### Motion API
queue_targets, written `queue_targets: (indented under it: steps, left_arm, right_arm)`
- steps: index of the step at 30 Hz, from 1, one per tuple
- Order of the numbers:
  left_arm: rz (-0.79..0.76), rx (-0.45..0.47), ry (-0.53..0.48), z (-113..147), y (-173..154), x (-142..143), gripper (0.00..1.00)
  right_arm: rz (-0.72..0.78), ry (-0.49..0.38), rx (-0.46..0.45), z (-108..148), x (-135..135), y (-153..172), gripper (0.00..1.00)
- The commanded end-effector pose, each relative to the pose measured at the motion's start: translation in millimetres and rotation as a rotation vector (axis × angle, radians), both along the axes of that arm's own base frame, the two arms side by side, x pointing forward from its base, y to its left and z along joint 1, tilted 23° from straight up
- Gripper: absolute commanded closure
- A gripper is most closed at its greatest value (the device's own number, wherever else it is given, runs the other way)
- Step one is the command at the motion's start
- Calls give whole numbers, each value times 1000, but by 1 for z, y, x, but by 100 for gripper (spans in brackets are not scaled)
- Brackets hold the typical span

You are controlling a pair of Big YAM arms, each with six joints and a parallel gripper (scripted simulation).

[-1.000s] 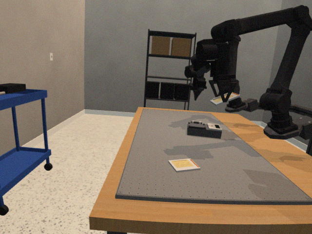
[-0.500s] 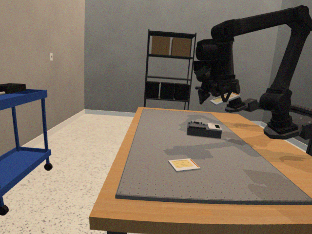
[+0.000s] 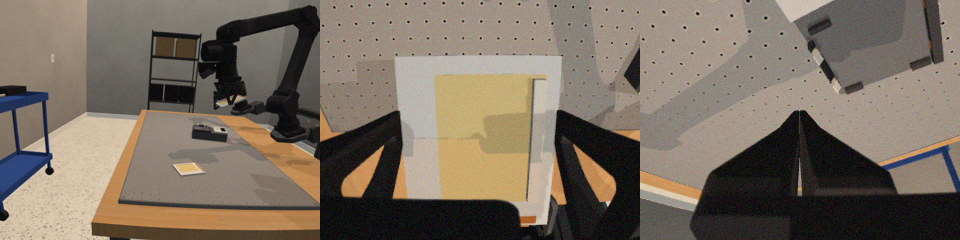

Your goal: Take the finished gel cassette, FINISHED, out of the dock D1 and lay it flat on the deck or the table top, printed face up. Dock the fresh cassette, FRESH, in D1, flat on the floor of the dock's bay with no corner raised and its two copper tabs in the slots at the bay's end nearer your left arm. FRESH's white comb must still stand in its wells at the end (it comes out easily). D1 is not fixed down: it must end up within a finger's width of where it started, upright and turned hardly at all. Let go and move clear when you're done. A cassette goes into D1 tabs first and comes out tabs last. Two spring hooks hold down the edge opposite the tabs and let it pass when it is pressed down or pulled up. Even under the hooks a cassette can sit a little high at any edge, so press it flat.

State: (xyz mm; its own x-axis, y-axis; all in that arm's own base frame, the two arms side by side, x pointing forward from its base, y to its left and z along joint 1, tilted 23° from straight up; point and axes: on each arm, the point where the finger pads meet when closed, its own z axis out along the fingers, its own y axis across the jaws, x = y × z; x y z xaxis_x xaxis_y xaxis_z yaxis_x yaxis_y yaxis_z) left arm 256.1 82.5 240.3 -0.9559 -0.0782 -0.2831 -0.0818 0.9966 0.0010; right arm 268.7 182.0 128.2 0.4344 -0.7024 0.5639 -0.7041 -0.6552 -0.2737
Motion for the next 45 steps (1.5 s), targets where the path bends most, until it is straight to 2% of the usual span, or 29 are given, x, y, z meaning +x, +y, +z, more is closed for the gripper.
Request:
queue_targets:
  steps: [1, 10, 13, 24, 26, 35, 45]
  left_arm:
    - [5, 19, -52, 29, 8, 10, 100]
    - [5, 19, -52, 29, 8, 10, 100]
    - [5, 19, -52, 29, 8, 10, 100]
    - [5, 19, -52, 29, 8, 10, 100]
    - [5, 19, -52, 29, 8, 10, 100]
    - [5, 19, -52, 29, 8, 10, 100]
    - [5, 19, -52, 29, 8, 10, 100]
  right_arm:
    - [97, -1, -53, -6, -5, 12, 100]
    - [347, -40, -214, -14, -22, 35, 100]
    - [439, -79, -214, -14, -22, 35, 100]
    - [446, -82, -214, -14, -22, 35, 100]
    - [470, -63, -274, -19, -22, 31, 100]
    - [470, -63, -274, -37, -20, 21, 100]
    - [443, -55, -282, -41, -18, 20, 100]
